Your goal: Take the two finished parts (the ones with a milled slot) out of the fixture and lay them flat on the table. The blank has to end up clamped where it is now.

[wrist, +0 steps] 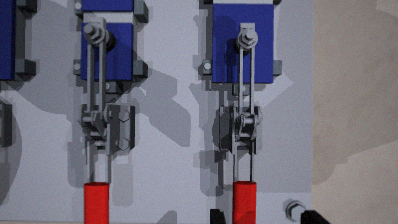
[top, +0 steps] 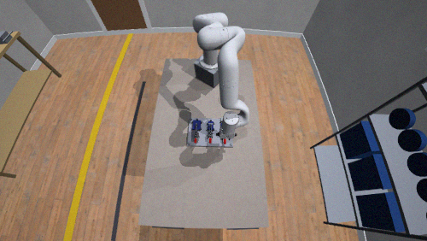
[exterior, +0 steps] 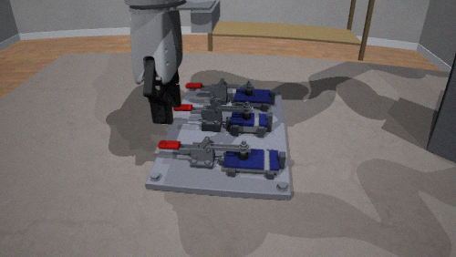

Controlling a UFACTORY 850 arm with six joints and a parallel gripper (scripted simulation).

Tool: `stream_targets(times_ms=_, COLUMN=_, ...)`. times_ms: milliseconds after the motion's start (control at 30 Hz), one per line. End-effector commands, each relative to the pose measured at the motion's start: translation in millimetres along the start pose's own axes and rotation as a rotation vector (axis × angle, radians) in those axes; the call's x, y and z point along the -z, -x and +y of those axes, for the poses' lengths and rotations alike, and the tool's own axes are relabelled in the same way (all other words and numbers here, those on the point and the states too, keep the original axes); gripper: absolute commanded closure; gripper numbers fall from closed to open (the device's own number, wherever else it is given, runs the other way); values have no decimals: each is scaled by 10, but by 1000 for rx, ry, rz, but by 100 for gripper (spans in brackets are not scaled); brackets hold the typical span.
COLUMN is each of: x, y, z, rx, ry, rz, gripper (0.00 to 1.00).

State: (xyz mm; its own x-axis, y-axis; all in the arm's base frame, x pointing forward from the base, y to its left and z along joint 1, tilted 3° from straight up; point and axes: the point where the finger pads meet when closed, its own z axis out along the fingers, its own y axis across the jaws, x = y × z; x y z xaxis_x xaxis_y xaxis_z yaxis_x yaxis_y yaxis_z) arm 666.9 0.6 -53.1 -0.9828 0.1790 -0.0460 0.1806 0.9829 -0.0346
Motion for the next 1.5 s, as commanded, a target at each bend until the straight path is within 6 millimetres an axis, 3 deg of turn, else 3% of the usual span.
stream_targets(times_ms=0, x=-195, y=17, z=3, rx=0, ry=0, rz=-2, gripper=52)
stream_targets(times_ms=433, x=-481, y=18, z=3, rx=0, ry=0, rz=-2, gripper=52)
stream_targets(times_ms=1467, x=-594, y=22, z=4, rx=0, ry=0, rz=-2, gripper=52)
